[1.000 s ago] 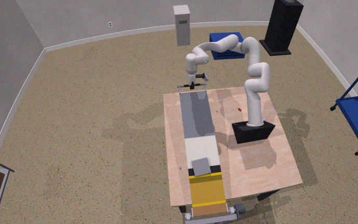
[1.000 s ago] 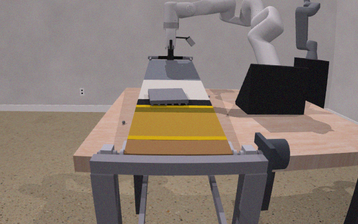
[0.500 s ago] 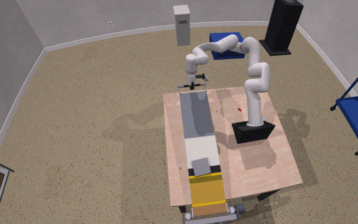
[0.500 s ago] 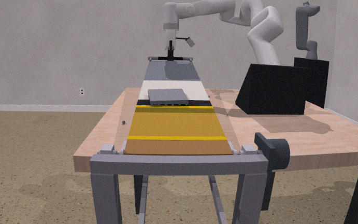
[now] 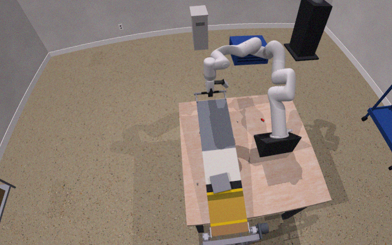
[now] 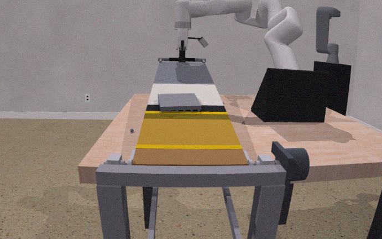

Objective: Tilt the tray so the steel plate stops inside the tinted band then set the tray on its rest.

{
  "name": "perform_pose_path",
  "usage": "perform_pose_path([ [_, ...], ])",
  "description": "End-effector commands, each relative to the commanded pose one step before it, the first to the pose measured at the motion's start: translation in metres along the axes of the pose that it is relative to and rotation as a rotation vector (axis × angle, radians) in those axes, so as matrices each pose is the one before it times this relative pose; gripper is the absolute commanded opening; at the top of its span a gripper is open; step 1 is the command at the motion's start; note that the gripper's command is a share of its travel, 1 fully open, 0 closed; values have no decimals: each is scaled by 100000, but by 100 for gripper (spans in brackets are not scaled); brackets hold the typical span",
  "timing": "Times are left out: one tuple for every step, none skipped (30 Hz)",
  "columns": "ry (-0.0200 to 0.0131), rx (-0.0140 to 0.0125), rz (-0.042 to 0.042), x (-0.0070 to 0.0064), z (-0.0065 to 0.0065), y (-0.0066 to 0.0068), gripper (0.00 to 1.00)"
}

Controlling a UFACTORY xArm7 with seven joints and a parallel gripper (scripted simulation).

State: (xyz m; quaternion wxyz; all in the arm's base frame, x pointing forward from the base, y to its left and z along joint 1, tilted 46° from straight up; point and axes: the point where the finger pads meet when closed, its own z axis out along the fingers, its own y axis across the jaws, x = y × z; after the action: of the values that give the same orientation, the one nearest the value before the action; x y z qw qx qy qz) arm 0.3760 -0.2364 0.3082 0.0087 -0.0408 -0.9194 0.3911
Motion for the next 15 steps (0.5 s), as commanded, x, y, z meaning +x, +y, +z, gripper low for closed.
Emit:
perform_pose_path([
  [-57,213,-6,-240,-500,72,0],
  [0,0,0,0,-1883,317,0],
  [0,0,0,0,-1876,357,0],
  [0,0,0,0,-1369,287,0],
  [0,0,0,0,-500,110,0],
  [0,0,0,0,500,-110,0],
  [0,0,0,0,1369,-287,0],
  [0,0,0,0,1876,-357,0],
  [0,0,0,0,1883,-317,0],
  [0,0,0,0,1383,-207,0],
  [0,0,0,0,507,-70,0],
  [0,0,0,0,0,0,0],
  [0,0,0,0,0,0,0],
  [0,0,0,0,0,0,0],
  [0,0,0,0,0,0,0],
])
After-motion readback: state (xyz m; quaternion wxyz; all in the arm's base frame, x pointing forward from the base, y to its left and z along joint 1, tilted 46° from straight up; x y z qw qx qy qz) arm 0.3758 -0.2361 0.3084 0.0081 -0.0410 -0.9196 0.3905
